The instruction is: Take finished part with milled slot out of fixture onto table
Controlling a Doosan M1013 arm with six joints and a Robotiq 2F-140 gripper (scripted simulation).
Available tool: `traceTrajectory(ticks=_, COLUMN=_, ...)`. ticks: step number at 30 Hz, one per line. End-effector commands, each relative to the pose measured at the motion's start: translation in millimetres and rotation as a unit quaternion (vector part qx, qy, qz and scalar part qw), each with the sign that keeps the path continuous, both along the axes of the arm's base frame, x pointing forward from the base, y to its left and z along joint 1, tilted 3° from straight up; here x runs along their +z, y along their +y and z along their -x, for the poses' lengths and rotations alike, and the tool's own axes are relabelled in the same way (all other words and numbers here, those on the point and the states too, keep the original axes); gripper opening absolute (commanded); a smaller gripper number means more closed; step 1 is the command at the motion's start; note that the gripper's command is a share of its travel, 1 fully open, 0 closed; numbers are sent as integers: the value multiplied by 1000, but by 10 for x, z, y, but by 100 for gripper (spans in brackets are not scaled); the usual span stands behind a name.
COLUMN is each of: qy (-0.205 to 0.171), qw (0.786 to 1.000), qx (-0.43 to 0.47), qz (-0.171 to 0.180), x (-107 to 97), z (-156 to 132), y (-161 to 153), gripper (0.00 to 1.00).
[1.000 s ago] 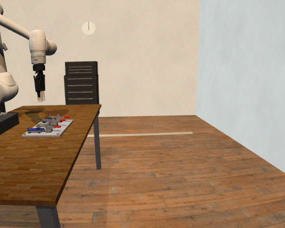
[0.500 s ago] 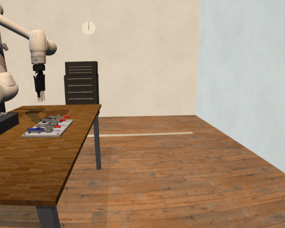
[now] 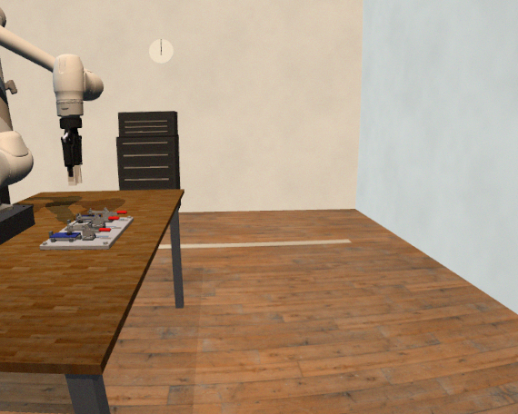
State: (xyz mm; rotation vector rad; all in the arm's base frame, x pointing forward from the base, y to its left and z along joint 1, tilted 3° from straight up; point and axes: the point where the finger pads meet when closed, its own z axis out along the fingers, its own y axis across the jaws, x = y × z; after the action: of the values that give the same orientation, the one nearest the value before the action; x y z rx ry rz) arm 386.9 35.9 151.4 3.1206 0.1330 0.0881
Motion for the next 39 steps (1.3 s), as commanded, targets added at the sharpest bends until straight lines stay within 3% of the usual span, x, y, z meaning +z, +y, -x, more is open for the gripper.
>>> traceTrajectory(ticks=1, qy=1, qw=1000, qx=-2, qz=-1, x=0, z=17, y=10, gripper=28)
traceTrajectory(ticks=14, qy=1, qw=1000, qx=-2, qz=-1, x=-178, z=7, y=8, gripper=28)
traceTrajectory(ticks=25, qy=1, qw=1000, qx=-2, qz=-1, x=-579, z=-16, y=2, gripper=28)
traceTrajectory(ticks=39, qy=1, qw=1000, qx=-2, qz=-1, x=-592, z=-108, y=9, gripper=28)
